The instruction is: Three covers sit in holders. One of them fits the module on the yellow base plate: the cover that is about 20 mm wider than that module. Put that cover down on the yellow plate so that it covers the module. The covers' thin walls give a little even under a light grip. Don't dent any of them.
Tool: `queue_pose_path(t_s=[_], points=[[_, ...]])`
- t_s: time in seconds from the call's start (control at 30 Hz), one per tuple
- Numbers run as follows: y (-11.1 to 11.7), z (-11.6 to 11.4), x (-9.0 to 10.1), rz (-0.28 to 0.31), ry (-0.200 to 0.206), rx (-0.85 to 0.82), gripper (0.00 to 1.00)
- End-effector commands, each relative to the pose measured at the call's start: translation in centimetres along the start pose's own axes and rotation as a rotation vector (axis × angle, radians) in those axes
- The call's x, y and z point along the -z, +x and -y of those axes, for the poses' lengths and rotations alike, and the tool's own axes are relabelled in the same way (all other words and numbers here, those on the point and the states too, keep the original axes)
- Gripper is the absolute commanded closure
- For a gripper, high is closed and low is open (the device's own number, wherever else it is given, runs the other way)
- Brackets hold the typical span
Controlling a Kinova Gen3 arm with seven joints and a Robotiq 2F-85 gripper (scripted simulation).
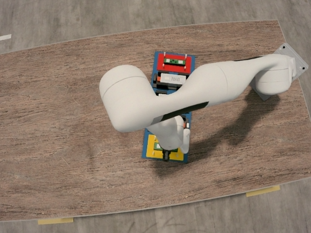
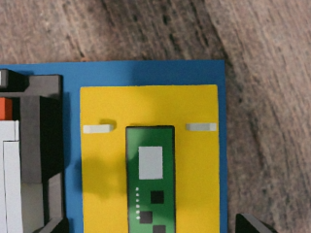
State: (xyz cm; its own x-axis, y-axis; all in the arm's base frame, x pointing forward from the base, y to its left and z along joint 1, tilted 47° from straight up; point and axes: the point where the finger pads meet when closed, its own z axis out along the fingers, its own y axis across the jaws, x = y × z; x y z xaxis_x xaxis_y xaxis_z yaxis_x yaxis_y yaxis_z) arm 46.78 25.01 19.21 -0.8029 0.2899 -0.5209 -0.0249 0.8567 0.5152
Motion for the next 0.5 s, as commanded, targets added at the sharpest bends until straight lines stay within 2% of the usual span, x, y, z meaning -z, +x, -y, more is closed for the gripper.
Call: queue_pose_path(t_s=[0.0,0.33,0.47], points=[[0.0,0.0,0.0,0.001,0.000,0.000,0.00],[0.0,0.0,6.0,0.001,0.000,0.000,0.00],[0.0,0.0,6.0,0.001,0.000,0.000,0.00]])
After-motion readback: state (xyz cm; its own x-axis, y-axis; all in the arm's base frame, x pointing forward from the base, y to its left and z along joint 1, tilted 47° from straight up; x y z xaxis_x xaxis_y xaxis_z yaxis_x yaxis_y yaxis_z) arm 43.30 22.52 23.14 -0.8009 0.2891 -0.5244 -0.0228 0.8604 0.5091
